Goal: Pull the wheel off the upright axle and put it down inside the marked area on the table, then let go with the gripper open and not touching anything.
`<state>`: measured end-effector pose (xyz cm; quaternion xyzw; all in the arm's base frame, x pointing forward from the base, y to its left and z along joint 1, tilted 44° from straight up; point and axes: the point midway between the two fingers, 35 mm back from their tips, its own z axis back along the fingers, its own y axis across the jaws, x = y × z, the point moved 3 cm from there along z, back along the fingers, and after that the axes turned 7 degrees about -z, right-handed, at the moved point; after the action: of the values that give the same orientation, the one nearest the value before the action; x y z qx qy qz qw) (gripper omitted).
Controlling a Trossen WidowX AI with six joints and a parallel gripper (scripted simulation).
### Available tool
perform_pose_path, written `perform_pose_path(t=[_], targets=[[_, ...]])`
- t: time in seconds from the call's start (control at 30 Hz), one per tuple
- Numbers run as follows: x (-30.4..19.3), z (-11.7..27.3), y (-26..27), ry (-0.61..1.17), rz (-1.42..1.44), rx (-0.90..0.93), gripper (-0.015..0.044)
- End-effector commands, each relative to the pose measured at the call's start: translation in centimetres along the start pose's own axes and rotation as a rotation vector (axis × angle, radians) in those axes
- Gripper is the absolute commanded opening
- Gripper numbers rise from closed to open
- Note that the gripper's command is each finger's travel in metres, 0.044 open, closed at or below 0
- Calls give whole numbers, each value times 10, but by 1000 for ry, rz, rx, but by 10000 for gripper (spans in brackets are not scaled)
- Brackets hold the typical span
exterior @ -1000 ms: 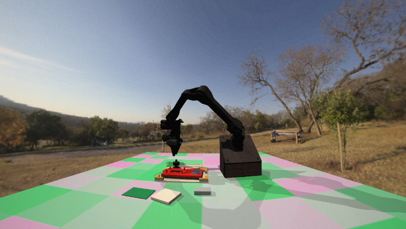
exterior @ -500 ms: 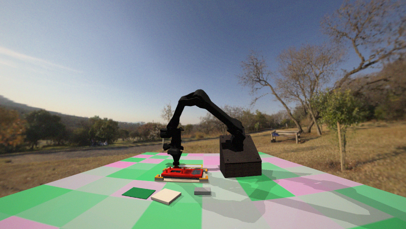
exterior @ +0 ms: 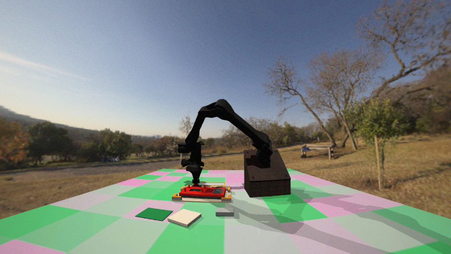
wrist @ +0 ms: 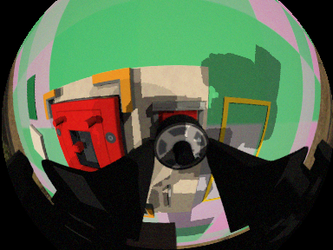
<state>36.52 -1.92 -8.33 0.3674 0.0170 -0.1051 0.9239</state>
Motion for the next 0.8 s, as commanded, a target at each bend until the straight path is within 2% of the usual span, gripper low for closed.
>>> perform_pose_path(t=[0.0,0.77], targets=[[1,2,0,-3,4,1,0],[1,10,0,-6,3,2,0]])
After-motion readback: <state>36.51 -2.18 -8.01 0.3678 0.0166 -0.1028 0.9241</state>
